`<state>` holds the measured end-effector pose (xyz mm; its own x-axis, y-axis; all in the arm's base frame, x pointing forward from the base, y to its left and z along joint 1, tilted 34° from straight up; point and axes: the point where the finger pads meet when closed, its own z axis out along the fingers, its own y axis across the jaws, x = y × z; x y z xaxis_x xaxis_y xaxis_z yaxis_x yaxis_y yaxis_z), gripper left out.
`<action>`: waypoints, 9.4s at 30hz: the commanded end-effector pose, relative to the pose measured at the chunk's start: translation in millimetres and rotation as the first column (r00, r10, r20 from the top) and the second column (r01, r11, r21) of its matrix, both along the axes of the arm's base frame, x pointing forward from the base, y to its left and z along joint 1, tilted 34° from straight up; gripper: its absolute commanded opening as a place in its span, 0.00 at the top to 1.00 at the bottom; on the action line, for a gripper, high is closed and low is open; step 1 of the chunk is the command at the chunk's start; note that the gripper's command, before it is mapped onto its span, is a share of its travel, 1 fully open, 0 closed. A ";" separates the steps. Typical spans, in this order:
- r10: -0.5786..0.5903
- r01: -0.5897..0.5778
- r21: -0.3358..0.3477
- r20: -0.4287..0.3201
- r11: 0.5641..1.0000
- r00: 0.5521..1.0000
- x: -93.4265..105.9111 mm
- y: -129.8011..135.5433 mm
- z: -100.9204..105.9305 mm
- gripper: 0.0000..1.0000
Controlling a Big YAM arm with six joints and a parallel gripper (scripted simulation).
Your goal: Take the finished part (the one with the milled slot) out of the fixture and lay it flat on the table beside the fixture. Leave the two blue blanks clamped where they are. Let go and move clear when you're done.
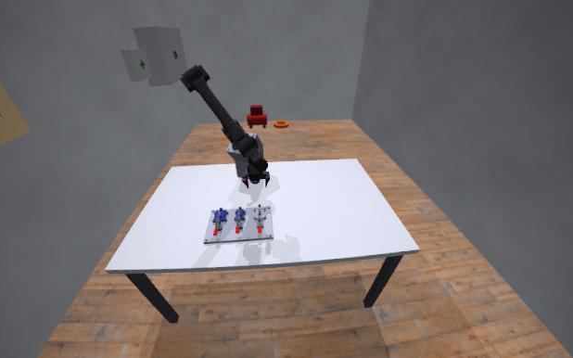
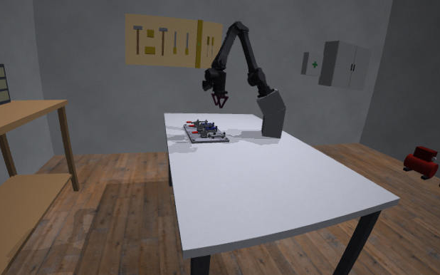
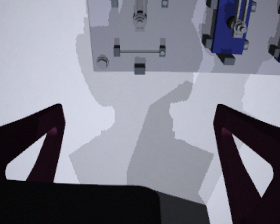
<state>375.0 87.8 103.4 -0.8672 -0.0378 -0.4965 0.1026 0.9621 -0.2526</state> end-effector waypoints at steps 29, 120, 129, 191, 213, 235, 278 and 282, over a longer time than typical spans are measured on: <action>-0.007 0.006 0.008 0.022 1.000 1.000 2.1 -1.4 7.8 0.08; 0.006 -0.007 0.009 0.025 1.000 1.000 2.8 3.2 6.8 0.55; 0.008 -0.008 0.005 0.017 1.000 1.000 -0.1 2.2 3.3 0.55; 0.016 -0.017 0.022 0.055 1.000 0.998 14.9 12.2 20.0 0.55; 0.019 -0.020 0.022 0.057 1.000 0.998 16.1 13.8 21.1 0.55; 0.022 -0.022 0.018 0.048 1.000 0.999 12.8 13.2 17.2 0.55; 0.001 -0.001 -0.002 0.004 1.000 1.000 46.9 -16.1 -40.5 0.55; 0.002 -0.002 -0.002 0.005 1.000 1.000 53.4 -15.9 -36.7 0.55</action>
